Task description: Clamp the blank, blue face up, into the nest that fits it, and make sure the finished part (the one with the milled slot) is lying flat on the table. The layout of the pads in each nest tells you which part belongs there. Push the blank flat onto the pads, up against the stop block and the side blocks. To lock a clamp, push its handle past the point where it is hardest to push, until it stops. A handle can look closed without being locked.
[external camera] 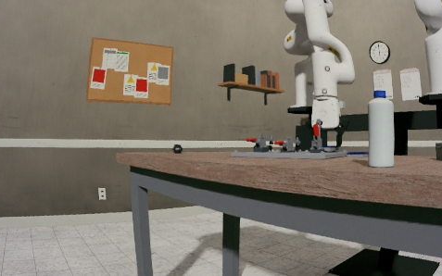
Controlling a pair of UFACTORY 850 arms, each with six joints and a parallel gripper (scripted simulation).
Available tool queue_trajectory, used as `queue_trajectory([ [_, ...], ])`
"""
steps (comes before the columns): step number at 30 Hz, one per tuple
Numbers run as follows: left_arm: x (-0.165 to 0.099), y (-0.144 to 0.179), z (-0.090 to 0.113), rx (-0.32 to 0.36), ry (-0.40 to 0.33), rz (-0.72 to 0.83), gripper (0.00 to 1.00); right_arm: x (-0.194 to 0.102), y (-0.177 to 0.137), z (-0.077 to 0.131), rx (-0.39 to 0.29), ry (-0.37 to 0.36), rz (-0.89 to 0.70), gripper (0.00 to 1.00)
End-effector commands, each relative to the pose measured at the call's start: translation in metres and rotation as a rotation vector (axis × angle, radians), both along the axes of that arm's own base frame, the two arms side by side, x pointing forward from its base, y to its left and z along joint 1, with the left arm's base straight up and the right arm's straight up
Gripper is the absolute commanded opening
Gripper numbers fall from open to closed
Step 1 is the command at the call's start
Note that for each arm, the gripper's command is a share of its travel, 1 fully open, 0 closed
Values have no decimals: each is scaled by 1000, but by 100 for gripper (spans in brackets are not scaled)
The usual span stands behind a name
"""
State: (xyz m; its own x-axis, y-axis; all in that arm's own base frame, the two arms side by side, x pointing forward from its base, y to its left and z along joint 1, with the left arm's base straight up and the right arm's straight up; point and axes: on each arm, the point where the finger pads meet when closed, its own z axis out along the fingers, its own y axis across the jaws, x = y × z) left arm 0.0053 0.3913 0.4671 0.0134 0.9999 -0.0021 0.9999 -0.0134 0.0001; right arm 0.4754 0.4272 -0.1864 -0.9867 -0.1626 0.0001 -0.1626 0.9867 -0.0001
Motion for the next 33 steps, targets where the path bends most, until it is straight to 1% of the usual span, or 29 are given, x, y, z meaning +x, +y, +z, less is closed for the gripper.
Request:
queue_trajectory([
  [1,0,0,1,2,0,0,100,1,1,1,1,-1,0,100],
  [18,0,0,1,2,0,0,100,1,1,3,1,-1,0,100],
  [24,0,0,1,2,0,0,100,1,1,11,1,-1,0,100],
  [30,0,0,1,2,0,0,100,1,1,24,1,-1,0,100],
  [33,0,0,1,2,0,0,100,1,1,27,1,-1,0,100],
])
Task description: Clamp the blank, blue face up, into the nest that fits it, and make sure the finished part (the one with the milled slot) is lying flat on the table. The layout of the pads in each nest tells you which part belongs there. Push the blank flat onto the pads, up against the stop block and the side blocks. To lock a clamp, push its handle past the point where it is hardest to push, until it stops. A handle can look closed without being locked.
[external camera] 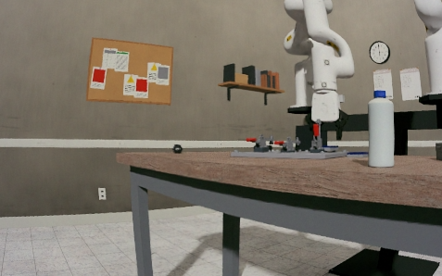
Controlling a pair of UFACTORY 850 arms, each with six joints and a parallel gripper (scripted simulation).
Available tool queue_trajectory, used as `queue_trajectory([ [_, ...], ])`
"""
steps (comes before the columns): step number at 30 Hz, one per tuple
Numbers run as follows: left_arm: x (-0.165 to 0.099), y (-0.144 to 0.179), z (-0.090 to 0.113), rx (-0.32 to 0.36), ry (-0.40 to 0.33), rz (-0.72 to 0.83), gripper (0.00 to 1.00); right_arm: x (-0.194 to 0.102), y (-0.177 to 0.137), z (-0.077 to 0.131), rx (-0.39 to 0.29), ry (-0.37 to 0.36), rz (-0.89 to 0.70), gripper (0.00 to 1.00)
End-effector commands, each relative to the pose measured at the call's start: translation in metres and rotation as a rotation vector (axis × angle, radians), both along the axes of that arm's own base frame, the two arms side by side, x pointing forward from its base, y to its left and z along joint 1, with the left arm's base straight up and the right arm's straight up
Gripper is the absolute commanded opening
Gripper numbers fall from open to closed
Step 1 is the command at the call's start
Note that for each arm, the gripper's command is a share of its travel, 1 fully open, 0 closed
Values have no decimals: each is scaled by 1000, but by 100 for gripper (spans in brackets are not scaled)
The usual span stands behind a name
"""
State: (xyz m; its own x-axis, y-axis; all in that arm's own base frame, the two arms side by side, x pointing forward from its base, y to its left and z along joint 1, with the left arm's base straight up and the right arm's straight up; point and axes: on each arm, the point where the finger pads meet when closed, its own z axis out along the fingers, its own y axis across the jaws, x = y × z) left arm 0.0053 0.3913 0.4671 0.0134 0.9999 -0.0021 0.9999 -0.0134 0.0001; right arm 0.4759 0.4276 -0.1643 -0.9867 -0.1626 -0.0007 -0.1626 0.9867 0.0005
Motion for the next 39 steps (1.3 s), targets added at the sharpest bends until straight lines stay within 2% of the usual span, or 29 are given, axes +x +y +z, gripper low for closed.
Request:
queue_trajectory([
  [1,0,0,1,2,0,0,100,0,0,7,1,-1,0,100],
  [14,0,0,1,2,0,0,100,0,0,34,1,-1,0,100],
  [38,0,0,1,2,0,0,100,0,0,39,1,-1,0,100],
  [39,0,0,1,2,0,0,100,0,0,39,1,-1,0,0],
])
